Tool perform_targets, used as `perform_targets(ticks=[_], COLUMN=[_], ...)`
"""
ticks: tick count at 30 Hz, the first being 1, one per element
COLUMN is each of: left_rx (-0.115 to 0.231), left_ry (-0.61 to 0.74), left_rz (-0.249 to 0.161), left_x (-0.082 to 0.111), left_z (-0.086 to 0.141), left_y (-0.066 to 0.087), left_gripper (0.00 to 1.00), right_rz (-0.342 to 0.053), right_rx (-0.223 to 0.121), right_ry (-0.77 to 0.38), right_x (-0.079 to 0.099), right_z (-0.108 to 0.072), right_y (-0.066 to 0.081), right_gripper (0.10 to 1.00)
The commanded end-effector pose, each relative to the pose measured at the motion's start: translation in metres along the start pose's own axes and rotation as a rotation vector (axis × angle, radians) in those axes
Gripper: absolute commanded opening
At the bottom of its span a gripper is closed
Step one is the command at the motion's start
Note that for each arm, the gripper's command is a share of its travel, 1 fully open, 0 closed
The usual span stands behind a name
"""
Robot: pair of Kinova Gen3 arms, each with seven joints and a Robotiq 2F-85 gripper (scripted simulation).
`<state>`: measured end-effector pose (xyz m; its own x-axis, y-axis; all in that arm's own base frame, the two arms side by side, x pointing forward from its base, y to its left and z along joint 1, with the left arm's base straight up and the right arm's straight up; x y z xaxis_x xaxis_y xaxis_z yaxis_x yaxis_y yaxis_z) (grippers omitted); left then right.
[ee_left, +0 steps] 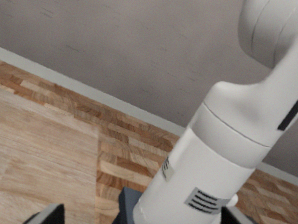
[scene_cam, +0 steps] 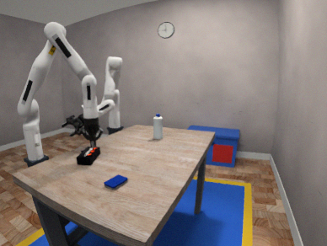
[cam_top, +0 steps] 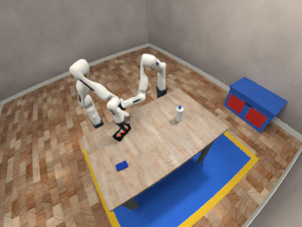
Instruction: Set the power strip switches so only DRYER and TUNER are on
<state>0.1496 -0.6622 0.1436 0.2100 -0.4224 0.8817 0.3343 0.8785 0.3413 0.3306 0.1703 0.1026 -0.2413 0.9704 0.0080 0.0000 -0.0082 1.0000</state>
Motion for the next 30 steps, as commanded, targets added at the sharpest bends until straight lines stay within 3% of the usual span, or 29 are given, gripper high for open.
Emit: perform_targets(ticks=[1,30], left_rx=[0.000,0.000], left_ry=[-0.002,-0.002], left_rz=[0.002,0.002], left_x=[0.0014,0.0014], left_z=[0.0003,0.0003], left_y=[0.0002,0.0002], left_gripper=[1.000,1.000], right_rz=[-0.005,-0.005], right_rx=[0.002,0.000], right_ry=[0.004,0.004], right_x=[-0.0007,-0.0006], right_z=[-0.0013,-0.0007], right_y=[-0.0053,-0.0108], right_gripper=[0.099,0.099])
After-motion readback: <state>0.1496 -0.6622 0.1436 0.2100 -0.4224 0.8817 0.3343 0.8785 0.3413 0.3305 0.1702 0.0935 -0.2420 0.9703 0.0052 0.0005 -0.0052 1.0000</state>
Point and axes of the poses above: on each arm, the point where the finger pads meet when closed, its own y axis back along the fingers, its own z axis across the jaws, x = y × z, the point moved 2 cm from there along y, back along the fingers, and after that the axes turned 9 degrees about -y, right-handed, at the moved point
